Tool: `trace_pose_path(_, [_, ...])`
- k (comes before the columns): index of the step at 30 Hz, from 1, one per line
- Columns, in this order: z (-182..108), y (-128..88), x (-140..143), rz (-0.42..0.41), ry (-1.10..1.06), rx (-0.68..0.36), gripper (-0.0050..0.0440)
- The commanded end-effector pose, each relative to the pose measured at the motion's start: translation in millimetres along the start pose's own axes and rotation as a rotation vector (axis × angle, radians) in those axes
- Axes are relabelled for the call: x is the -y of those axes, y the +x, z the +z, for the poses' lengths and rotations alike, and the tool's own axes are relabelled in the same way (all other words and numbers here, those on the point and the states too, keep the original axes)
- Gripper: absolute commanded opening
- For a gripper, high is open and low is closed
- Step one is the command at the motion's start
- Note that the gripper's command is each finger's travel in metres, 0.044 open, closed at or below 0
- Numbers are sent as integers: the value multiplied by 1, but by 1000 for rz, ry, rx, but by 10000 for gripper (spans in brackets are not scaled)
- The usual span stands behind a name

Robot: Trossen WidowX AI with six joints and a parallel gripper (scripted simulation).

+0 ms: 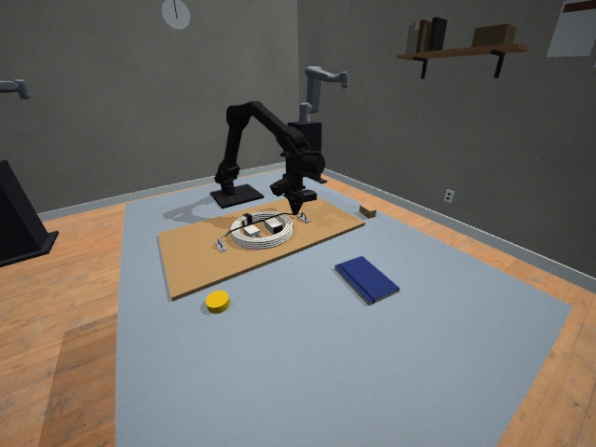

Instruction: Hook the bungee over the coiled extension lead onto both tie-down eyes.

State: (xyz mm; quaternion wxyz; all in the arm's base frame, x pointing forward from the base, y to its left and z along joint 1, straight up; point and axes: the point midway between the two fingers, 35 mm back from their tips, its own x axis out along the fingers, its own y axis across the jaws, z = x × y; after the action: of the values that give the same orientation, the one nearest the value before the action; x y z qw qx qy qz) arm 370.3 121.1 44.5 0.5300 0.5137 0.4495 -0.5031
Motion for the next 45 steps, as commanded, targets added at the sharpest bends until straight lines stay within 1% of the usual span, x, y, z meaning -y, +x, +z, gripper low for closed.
trace_pose_path(1, [-10,-9,-1,20,-17,-29,-50])
trace_pose_path(5, [-7,-11,-3,24,-11,-24,-50])
trace_pose_path(19, [-10,-11,-2,24,-17,-24,-50])
trace_pose_path(45, [-27,-11,3,26,-44,-28,-50])
